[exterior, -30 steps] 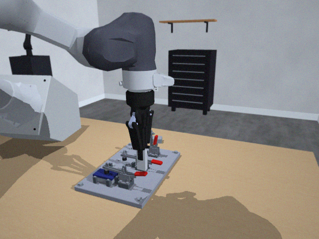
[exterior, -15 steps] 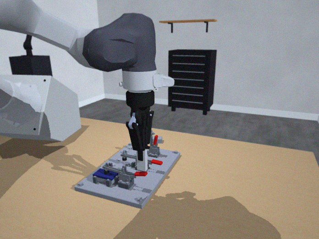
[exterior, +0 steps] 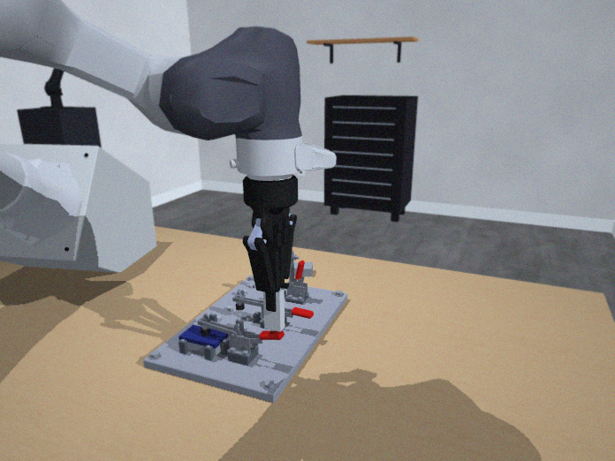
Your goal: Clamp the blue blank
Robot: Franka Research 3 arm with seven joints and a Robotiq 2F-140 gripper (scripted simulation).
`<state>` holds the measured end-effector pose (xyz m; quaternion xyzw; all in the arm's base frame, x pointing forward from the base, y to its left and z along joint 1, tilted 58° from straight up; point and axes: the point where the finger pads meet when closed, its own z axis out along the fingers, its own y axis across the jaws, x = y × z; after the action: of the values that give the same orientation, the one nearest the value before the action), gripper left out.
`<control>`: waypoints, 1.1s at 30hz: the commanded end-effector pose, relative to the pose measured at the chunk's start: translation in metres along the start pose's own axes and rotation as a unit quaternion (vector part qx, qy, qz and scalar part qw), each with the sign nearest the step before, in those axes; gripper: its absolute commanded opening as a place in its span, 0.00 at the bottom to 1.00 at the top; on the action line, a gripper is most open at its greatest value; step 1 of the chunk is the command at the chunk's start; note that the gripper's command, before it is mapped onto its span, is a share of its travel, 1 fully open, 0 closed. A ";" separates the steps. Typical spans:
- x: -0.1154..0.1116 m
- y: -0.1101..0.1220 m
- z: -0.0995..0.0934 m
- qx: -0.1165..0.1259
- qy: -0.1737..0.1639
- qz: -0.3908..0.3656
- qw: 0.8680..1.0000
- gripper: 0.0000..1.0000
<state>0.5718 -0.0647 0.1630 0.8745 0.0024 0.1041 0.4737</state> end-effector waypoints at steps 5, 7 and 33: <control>0.001 0.000 0.002 0.000 0.001 -0.001 1.000 0.00; 0.001 0.000 0.003 0.000 0.001 -0.001 1.000 0.00; 0.001 0.000 0.006 0.000 0.001 -0.001 1.000 0.00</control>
<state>0.5731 -0.0678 0.1614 0.8745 0.0028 0.1042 0.4737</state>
